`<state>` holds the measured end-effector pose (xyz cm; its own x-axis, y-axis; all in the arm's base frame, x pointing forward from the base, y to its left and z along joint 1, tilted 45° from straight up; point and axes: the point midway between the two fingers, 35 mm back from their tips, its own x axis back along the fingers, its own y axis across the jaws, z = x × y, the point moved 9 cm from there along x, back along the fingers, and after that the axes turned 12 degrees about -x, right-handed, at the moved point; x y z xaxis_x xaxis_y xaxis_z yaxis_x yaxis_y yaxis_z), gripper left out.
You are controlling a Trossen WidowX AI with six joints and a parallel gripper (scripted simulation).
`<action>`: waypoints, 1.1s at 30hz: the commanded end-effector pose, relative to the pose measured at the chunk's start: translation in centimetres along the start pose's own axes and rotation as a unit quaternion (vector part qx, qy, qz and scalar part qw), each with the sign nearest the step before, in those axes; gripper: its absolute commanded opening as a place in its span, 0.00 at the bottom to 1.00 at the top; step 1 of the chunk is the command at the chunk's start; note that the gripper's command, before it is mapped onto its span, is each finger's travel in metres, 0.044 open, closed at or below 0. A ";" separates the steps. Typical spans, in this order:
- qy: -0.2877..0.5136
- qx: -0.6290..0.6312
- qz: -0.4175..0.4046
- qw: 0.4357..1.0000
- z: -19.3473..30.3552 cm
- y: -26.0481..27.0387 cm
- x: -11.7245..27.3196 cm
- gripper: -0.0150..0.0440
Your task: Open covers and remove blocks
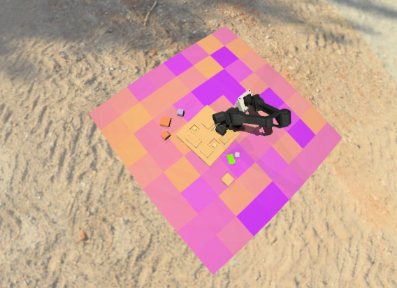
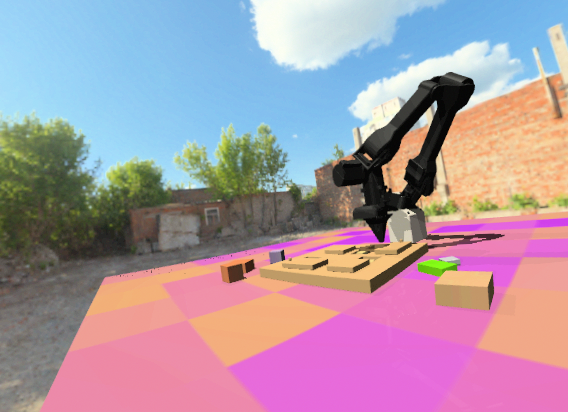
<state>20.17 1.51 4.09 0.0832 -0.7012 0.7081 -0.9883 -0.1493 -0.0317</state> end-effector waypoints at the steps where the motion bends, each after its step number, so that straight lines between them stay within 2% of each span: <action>1: -0.003 -0.002 0.001 1.000 0.0 0.1 -0.4 0.25; 33: -0.003 -0.002 0.001 1.000 0.1 0.0 -1.3 0.25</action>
<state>19.96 2.31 3.16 0.0854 -0.7021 0.7069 -0.9885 -0.1487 -0.0282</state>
